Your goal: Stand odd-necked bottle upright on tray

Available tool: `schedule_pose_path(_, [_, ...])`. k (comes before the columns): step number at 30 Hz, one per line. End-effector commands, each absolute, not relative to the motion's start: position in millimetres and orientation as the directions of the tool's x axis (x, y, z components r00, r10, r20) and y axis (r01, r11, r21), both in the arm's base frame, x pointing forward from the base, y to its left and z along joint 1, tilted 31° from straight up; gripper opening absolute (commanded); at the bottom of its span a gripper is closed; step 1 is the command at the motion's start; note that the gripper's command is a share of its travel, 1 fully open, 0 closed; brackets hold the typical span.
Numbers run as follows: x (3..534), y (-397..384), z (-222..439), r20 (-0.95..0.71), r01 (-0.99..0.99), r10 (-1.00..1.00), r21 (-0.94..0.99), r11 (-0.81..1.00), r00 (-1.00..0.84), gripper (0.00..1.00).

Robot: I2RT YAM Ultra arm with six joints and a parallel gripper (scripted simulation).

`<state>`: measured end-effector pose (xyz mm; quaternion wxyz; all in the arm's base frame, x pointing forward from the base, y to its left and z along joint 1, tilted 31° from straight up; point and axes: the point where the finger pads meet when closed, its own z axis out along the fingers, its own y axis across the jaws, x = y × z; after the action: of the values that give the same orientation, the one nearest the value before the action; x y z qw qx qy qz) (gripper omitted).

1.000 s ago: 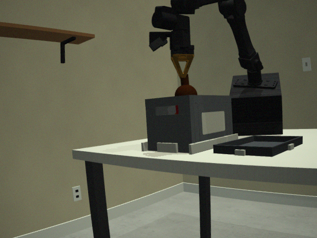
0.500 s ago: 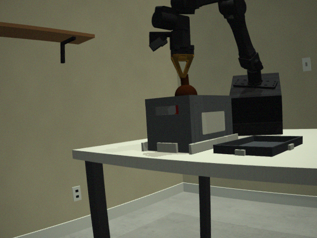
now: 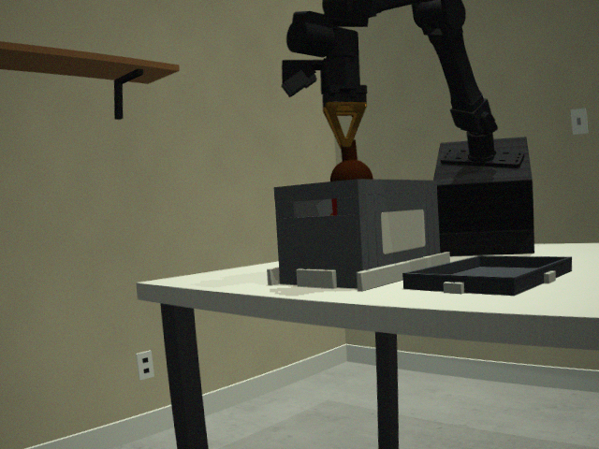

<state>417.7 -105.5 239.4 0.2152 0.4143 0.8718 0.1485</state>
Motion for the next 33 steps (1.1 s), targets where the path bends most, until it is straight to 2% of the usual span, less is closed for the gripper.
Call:
schedule_pose_path(1, [411, -113, 281, -0.332, 0.626, 0.784, 0.474, 0.619, -0.524, 0.0])
schedule_pose_path(33, [401, -115, 299, -0.331, 0.625, 0.783, 0.475, 0.62, -0.526, 0.0])
